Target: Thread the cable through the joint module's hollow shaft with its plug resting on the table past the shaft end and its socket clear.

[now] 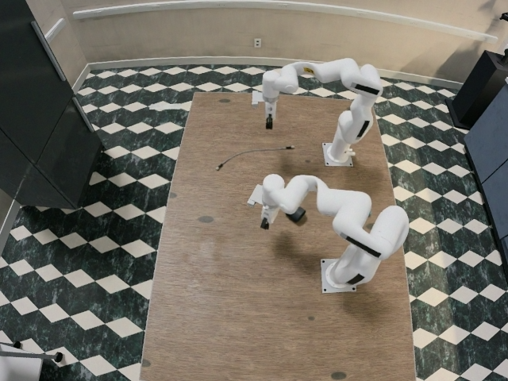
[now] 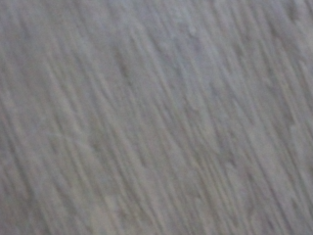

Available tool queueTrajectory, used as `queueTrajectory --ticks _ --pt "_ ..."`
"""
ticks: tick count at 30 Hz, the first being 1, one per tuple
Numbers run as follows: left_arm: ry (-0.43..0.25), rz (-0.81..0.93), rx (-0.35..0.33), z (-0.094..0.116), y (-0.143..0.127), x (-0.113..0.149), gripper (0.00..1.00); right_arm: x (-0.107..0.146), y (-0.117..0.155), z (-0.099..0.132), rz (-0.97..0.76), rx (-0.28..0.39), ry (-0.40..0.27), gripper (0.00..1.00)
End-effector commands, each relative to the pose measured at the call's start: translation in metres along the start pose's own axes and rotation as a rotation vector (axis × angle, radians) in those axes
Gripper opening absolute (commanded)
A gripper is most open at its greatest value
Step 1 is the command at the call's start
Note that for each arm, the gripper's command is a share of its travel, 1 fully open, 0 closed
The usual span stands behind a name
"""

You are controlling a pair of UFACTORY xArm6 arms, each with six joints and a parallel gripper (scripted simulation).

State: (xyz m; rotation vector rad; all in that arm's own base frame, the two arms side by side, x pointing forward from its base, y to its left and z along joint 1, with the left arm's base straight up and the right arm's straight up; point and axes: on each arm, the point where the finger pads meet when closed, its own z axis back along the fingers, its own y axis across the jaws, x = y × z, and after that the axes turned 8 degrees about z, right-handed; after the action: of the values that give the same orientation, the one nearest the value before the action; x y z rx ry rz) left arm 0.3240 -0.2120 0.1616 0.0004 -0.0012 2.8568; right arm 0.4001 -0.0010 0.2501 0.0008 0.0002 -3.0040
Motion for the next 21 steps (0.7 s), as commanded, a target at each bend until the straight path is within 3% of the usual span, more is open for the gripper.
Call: queueTrajectory --ticks 1,9,13,21 --pt "0.020 -0.064 0.010 -0.007 0.039 0.010 1.00 -0.004 0.001 0.006 0.009 0.007 0.020 1.00" --pt "0.019 -0.169 0.012 -0.029 0.086 0.043 1.00 -0.004 0.001 0.006 0.009 0.007 0.020 1.00" --pt "0.020 -0.196 0.013 -0.032 0.096 0.050 1.00 -0.004 0.001 0.006 0.009 0.007 0.020 1.00" --pt "0.018 -0.306 0.014 -0.052 0.135 0.092 1.00 -0.004 0.001 0.006 0.009 0.007 0.020 1.00"
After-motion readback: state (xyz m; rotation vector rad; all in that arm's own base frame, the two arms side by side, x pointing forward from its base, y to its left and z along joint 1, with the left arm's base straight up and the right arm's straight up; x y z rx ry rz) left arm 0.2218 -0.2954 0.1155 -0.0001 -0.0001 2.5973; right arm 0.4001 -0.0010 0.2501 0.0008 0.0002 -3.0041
